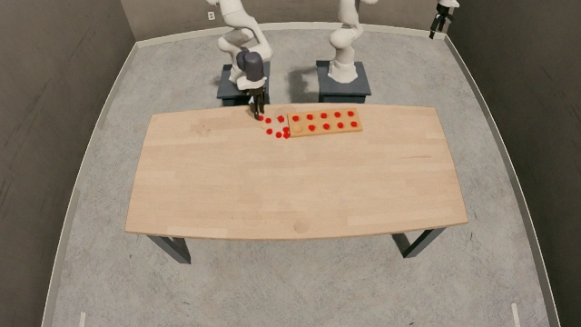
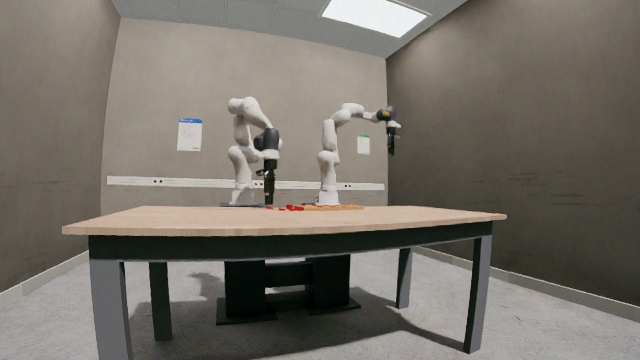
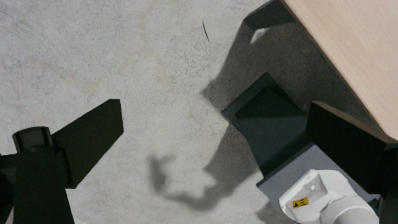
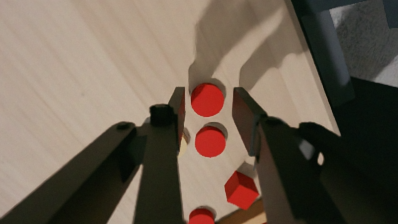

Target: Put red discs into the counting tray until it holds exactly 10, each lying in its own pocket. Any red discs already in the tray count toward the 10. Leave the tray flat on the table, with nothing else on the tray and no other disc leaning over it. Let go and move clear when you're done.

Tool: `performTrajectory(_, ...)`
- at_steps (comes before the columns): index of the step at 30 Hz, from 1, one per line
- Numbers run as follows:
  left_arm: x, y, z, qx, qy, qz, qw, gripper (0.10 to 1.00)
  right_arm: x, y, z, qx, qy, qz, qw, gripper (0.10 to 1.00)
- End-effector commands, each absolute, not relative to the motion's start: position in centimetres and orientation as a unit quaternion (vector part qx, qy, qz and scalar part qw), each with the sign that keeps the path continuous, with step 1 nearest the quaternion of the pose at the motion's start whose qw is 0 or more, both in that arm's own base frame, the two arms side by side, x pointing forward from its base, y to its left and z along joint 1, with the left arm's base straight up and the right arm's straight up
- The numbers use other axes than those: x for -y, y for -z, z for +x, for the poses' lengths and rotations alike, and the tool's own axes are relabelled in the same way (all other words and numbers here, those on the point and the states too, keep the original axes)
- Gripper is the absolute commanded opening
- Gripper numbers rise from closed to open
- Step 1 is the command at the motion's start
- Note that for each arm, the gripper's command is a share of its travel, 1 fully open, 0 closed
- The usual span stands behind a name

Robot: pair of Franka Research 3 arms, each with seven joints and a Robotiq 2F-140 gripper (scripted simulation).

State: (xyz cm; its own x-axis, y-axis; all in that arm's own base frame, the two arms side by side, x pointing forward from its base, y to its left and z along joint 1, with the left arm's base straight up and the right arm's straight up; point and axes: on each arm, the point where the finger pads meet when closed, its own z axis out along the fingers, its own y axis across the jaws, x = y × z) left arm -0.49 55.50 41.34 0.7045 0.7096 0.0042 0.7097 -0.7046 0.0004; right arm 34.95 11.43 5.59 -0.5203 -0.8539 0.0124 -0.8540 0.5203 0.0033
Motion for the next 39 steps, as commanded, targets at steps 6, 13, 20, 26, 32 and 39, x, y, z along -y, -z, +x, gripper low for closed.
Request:
performTrajectory(6, -55.4, -41.3, -0.6, 0.388, 0.000, -0.922, 0.000, 1.000, -11.6, -4.7, 35.2, 0.870, -0.001, 0.494, 0.000, 0.351)
performTrajectory(13, -55.4, -41.3, -0.6, 0.388, 0.000, -0.922, 0.000, 1.000, -11.7, -4.3, 35.2, 0.870, 0.000, 0.494, 0.000, 0.351)
performTrajectory(20, -55.4, -41.3, -0.6, 0.388, 0.000, -0.922, 0.000, 1.000, -11.7, -3.9, 35.2, 0.870, 0.000, 0.494, 0.000, 0.351)
performTrajectory(26, -55.4, -41.3, -0.6, 0.388, 0.000, -0.922, 0.000, 1.000, -11.7, -3.8, 35.1, 0.870, 0.000, 0.494, 0.000, 0.351)
performTrajectory(32, -55.4, -41.3, -0.6, 0.388, 0.000, -0.922, 0.000, 1.000, -11.7, -3.7, 35.1, 0.870, 0.000, 0.494, 0.000, 0.351)
performTrajectory(39, -55.4, -41.3, -0.6, 0.388, 0.000, -0.922, 0.000, 1.000, -11.7, -3.7, 35.1, 0.870, 0.000, 0.494, 0.000, 0.351)
